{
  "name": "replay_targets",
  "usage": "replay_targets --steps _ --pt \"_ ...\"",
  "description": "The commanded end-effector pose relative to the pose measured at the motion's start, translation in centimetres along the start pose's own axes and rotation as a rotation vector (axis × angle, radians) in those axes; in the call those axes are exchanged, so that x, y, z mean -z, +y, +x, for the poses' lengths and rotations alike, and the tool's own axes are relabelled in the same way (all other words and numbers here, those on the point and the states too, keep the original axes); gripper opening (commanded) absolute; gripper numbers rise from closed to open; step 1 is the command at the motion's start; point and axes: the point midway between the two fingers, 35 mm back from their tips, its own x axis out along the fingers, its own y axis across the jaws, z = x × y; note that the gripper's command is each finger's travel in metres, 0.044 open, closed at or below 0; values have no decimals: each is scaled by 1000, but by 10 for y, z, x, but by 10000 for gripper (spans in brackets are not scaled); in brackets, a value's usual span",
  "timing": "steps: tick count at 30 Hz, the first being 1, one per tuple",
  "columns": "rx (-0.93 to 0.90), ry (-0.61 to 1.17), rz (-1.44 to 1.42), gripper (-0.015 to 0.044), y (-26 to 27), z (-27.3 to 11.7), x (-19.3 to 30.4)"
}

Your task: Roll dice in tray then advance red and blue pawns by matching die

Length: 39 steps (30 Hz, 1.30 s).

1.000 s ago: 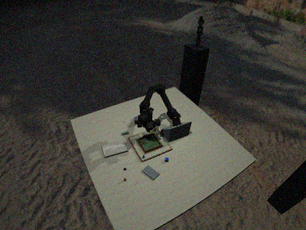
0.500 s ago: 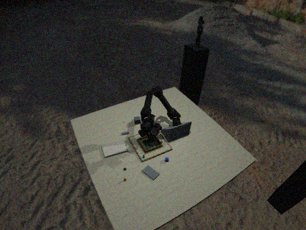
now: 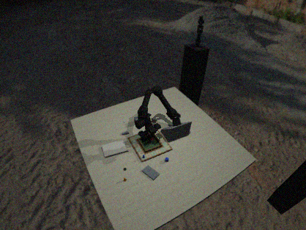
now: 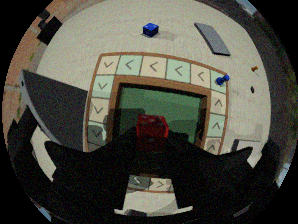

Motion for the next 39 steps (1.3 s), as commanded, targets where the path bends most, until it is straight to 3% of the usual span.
replay_targets --steps 1,13,17,23,39 --pt "-5 -140 -12 0 2 2 -1" --pt "90 -511 -42 0 2 3 0" --pt "92 -516 -43 0 1 1 1" --pt "93 -516 -43 0 -7 -37 16" --pt "91 -510 -37 0 -6 -34 16"
